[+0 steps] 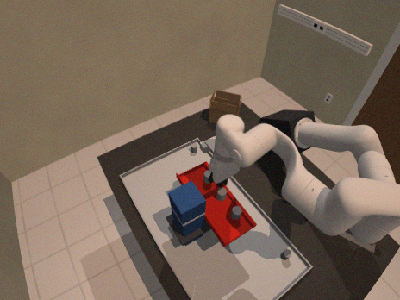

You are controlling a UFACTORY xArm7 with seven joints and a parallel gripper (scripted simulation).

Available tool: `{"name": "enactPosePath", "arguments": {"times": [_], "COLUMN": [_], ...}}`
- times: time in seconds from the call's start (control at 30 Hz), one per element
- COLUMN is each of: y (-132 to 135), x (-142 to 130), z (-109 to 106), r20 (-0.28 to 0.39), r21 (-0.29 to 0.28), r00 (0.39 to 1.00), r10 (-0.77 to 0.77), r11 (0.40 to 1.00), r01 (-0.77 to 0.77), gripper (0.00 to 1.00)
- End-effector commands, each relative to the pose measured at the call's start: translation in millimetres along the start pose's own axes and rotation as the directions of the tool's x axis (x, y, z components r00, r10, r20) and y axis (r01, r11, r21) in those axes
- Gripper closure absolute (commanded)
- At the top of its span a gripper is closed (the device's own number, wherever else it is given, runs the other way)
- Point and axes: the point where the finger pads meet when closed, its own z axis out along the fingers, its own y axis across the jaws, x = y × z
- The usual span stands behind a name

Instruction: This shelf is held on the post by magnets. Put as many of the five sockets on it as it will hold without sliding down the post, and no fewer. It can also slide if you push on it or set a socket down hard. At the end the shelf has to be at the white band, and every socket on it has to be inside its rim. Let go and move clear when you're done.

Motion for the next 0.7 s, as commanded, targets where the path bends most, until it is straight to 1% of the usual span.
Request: {"name": "enactPosePath", "arguments": {"times": [0.0, 0.67], "y": [-1.4, -1.4], "x": [0.8, 0.8], "z": [-3.6, -6.0], "r20": [-0.003, -0.003], "r21": [0.005, 0.005], "r00": [1.000, 1.000], "r10": [-0.001, -0.001], "r11": [1.000, 1.000], "r01": [0.001, 0.001], "gripper": [1.00, 1.00]}}
